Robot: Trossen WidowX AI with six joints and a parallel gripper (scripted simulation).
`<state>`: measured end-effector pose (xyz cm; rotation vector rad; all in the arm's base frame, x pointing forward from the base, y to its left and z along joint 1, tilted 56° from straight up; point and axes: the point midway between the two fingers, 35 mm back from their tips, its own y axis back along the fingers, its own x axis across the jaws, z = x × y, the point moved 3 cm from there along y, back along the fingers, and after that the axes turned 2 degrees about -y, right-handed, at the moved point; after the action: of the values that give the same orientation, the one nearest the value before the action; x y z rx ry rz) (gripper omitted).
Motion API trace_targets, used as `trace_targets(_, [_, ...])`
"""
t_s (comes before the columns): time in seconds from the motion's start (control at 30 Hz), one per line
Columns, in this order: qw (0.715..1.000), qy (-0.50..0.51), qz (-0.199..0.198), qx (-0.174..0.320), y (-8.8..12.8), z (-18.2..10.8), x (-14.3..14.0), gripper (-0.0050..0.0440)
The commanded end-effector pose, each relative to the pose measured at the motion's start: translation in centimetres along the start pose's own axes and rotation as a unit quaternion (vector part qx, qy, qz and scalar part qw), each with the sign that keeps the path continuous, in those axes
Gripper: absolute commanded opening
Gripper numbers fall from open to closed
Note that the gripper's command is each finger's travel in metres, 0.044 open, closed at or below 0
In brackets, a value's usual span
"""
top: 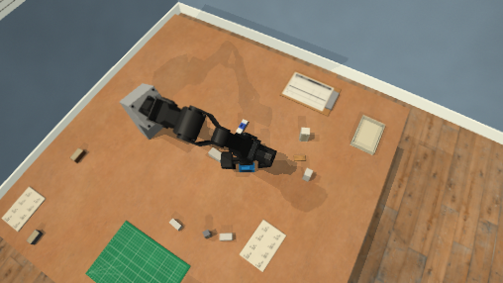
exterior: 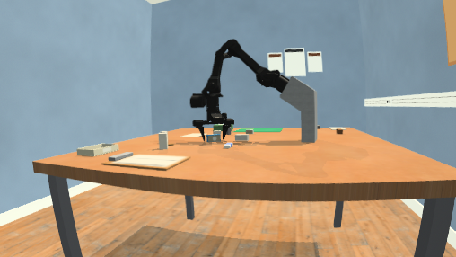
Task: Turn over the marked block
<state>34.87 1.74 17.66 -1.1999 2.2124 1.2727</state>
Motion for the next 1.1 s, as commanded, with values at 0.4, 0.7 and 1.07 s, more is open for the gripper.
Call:
trace_targets(0.4, [1.0, -0.001, -0.005, 0.001, 0.06, -0.22, -0.3, 0.044])
trace_targets(0.7, [1.0, -0.001, -0.005, 0.001, 0.06, -0.22, -0.3, 0.044])
trace_targets(1.07, [1.0, -0.002, -0.005, 0.001, 0.06, -0.25, -0.3, -0.005])
